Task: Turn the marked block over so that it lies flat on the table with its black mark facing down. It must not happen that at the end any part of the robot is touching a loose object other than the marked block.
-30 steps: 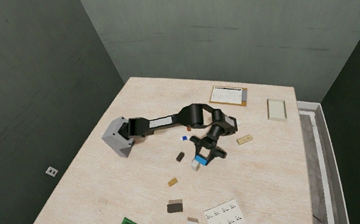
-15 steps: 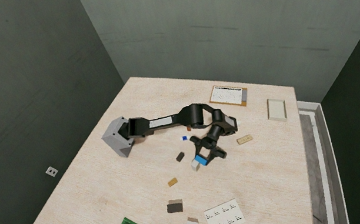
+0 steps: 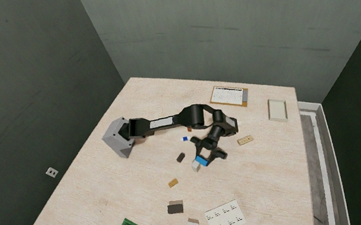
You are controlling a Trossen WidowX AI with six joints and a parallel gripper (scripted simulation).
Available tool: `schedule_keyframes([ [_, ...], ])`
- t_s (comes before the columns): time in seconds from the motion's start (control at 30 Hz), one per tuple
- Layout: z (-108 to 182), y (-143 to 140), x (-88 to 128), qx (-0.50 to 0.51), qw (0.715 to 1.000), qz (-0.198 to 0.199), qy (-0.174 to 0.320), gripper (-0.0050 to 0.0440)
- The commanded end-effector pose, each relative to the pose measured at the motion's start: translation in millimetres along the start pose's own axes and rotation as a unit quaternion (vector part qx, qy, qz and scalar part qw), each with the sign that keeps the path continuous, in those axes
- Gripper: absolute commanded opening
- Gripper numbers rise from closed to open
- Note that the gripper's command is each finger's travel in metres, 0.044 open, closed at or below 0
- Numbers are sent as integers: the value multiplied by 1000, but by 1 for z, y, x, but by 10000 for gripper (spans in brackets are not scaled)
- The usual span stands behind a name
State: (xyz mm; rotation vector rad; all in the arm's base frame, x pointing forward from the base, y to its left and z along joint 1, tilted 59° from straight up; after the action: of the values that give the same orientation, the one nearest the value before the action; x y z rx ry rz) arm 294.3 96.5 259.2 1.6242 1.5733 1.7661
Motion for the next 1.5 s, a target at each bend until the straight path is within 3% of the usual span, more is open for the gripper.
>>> schedule_keyframes([
  [0.0,1,3,0,-5,1000,-2,3,-50],
  [1.47,22,2,-12,-6,1000,-2,3,-50],
])
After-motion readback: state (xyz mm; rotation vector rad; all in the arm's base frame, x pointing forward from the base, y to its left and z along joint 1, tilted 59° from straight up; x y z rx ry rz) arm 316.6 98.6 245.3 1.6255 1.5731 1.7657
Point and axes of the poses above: the point midway between the two fingers, 35 mm back from their tips, its own x axis back along the fingers, its own y axis across the jaws, z = x × y, the point moved 7 cm from there along x, back along the fingers, and after that the axes turned 5 degrees about -x, right-handed, at the moved point
